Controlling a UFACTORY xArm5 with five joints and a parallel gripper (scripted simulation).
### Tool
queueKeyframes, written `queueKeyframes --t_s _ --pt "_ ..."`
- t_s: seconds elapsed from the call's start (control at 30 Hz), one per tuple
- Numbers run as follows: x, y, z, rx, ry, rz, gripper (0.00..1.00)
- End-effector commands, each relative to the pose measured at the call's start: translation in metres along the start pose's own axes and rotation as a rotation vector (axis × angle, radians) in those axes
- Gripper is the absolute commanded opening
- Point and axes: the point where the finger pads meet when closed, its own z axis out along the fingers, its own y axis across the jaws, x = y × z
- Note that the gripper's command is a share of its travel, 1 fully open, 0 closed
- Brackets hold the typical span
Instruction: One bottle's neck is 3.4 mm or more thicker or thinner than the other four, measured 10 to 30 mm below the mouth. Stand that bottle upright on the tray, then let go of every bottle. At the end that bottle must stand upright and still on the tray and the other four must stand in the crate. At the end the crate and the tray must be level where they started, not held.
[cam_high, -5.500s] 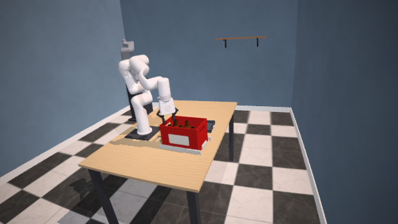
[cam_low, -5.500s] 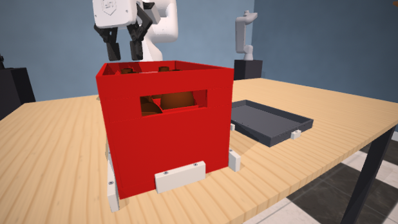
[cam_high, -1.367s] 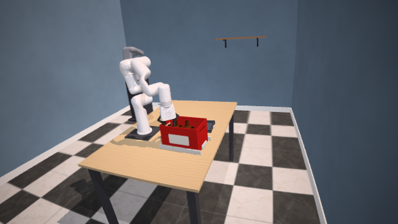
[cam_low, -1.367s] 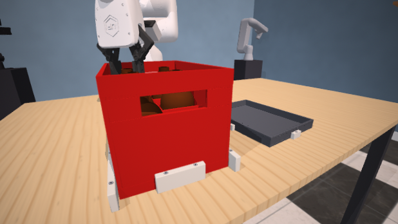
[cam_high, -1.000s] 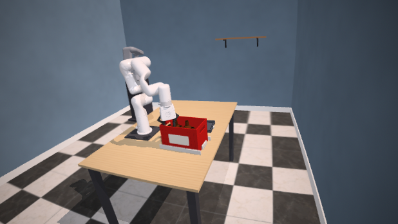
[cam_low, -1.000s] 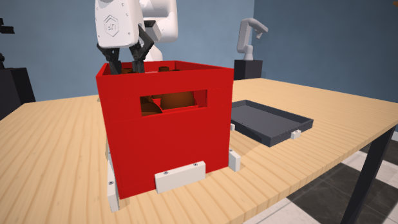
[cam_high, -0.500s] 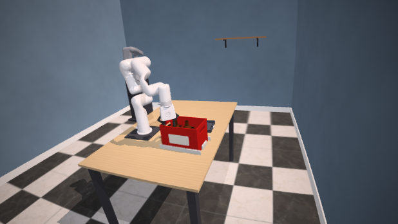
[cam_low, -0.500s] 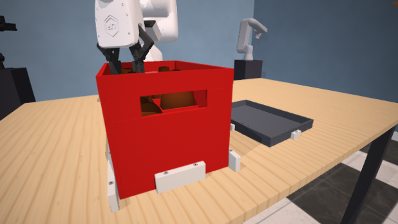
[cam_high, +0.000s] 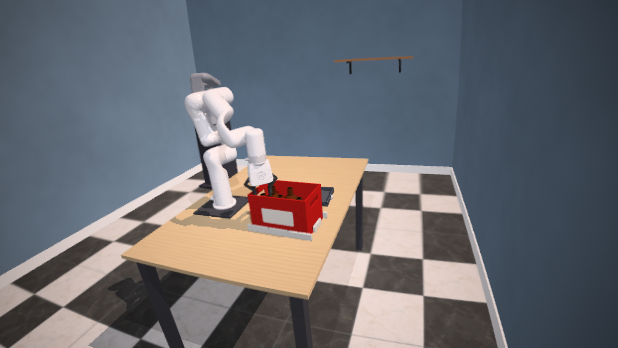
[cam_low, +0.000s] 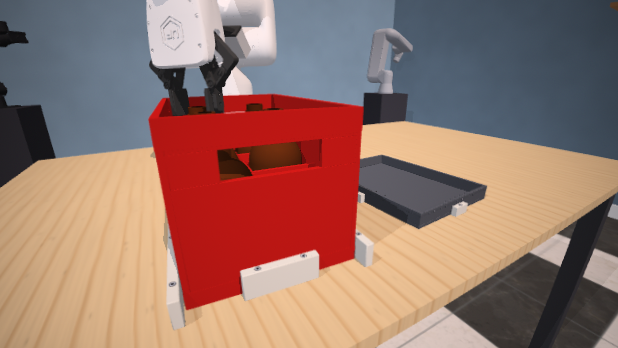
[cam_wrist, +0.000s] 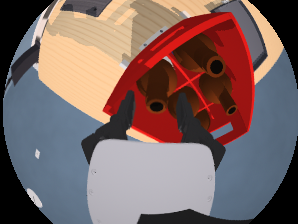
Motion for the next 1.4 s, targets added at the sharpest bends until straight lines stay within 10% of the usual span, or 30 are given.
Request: queueKeyframes --t_s 0.0,1.17,1.2,1.37 --pt "-0.001 0.001 -0.007 -0.002 -0.003 0.000 0.65" --pt "0.000 0.002 -0.077 -0.002 -0.003 0.000 0.65" --pt "0.000 0.002 -0.077 -0.002 -0.003 0.000 0.00" --pt "0.000 0.002 -0.077 -0.002 -0.003 0.000 0.00"
